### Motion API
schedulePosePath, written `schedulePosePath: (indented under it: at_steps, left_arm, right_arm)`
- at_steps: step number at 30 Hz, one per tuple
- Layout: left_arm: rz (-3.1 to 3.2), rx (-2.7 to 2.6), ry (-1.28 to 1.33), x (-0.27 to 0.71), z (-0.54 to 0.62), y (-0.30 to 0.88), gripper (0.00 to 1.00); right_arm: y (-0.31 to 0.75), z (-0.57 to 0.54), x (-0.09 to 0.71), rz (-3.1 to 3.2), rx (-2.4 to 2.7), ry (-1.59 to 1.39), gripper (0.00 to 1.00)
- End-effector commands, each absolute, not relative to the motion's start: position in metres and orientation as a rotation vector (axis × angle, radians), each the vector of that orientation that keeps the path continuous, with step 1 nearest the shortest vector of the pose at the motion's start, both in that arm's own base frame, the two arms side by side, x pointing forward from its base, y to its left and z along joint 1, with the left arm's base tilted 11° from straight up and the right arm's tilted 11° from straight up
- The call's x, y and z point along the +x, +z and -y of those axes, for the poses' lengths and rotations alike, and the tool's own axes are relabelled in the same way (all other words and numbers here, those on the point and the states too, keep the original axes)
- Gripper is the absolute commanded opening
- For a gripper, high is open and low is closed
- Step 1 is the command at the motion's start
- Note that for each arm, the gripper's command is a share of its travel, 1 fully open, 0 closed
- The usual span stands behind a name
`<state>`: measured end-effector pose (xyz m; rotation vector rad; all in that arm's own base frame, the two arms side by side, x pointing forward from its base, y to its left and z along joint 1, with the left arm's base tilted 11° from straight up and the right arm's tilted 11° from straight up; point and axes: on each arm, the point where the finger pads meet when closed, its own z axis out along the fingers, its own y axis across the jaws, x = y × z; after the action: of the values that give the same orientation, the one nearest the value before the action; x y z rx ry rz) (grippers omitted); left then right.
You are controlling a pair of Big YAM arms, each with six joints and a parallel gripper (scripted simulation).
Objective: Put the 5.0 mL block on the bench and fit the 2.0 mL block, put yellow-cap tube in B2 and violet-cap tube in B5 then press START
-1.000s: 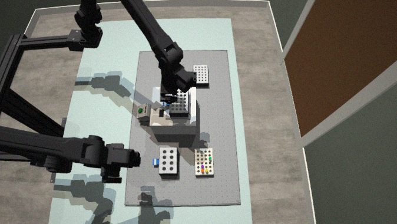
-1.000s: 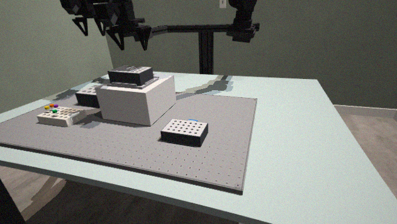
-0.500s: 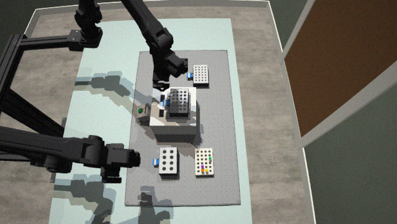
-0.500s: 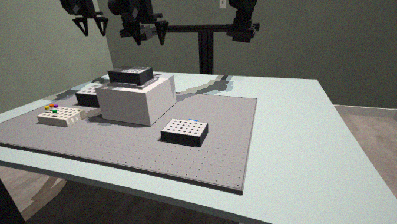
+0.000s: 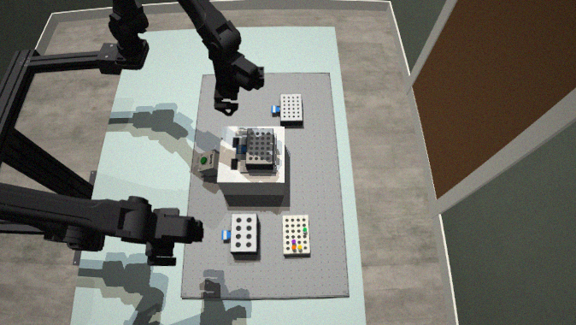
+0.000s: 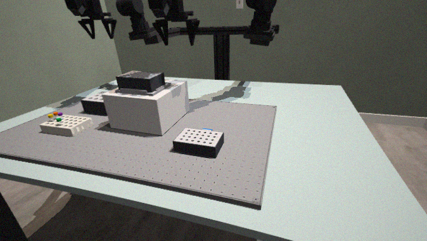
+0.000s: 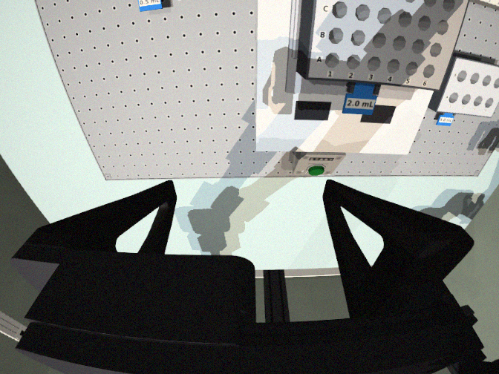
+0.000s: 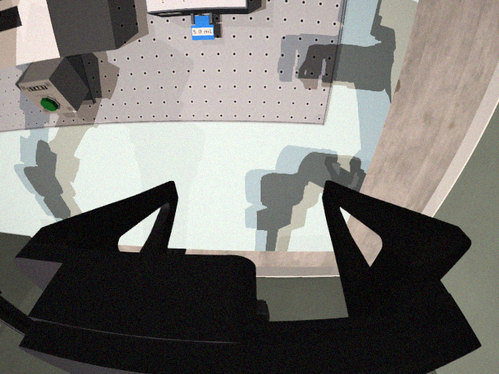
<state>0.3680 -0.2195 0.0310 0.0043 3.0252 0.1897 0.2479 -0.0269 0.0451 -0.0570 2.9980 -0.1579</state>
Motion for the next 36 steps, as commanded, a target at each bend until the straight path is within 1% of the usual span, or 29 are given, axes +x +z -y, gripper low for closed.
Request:
schedulePosePath:
  at_steps: [1, 11, 16, 26, 36]
  left_arm:
    - [-3.016, 0.000, 0.172, 0.368, 0.194, 0.042, 1.00]
    - [-2.962, 0.025, 0.129, 0.362, 0.172, 0.058, 1.00]
    - [-3.008, -0.004, 0.188, 0.341, 0.134, 0.042, 1.00]
    - [-2.962, 0.017, 0.148, 0.331, 0.097, 0.057, 1.00]
    - [-2.955, 0.002, 0.166, 0.310, 0.055, 0.058, 1.00]
  right_arm:
    - [0.058, 0.028, 0.264, -2.978, -0.056, -0.153, 1.00]
    - [0.060, 0.028, 0.267, -2.972, -0.056, -0.153, 1.00]
    - [0.052, 0.027, 0.258, -2.992, -0.058, -0.152, 1.00]
    - [0.044, 0.027, 0.249, -3.012, -0.059, -0.151, 1.00]
    - [0.055, 0.028, 0.262, -2.981, -0.057, -0.152, 1.00]
